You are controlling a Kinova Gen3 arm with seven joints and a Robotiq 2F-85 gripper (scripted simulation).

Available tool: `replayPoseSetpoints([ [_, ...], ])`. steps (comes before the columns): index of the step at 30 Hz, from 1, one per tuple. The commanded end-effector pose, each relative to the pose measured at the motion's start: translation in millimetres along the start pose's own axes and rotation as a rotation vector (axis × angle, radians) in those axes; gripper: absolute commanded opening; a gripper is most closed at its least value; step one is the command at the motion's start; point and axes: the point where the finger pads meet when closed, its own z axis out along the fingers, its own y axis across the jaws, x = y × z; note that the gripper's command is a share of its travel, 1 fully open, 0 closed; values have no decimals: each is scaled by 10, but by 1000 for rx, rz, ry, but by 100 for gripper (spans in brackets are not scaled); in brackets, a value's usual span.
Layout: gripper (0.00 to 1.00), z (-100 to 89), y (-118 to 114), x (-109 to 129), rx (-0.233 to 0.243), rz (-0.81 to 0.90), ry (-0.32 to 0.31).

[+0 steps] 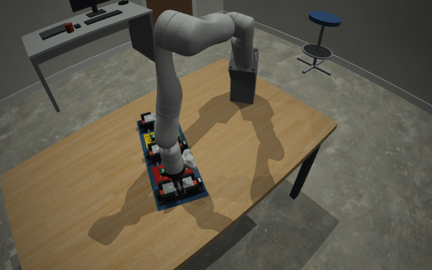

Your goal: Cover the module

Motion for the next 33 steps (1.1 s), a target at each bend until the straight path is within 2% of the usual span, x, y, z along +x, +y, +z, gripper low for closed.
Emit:
replayPoseSetpoints([
  [1,0,-7,6,-6,-1,0,-1],
  [25,0,-7,6,-6,-1,0,-1],
  [26,100,-7,6,-6,-1,0,-1],
  [33,100,-7,6,-6,-1,0,-1],
])
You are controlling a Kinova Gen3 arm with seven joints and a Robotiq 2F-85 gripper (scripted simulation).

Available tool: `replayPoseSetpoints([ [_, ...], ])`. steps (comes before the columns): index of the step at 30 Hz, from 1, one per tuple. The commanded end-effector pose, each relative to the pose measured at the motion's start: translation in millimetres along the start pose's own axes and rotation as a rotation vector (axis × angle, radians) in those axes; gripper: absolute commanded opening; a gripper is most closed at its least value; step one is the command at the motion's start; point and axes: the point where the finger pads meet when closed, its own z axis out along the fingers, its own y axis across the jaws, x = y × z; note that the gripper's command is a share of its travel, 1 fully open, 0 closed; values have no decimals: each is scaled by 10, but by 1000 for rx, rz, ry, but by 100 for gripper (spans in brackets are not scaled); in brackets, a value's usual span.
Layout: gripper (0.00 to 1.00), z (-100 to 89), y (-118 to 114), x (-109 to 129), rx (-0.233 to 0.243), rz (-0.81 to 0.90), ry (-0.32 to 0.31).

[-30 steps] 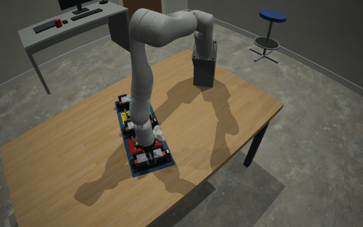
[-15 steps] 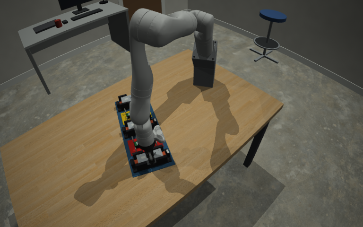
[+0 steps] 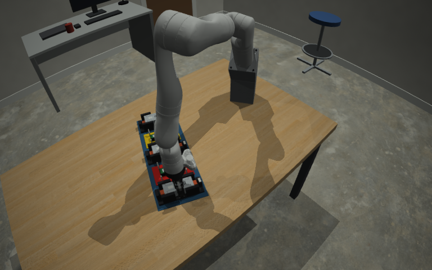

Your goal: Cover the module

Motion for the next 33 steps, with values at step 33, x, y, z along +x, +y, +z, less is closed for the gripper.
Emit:
replayPoseSetpoints([
  [33,100,-428,3,-9,-1,-8,-4],
])
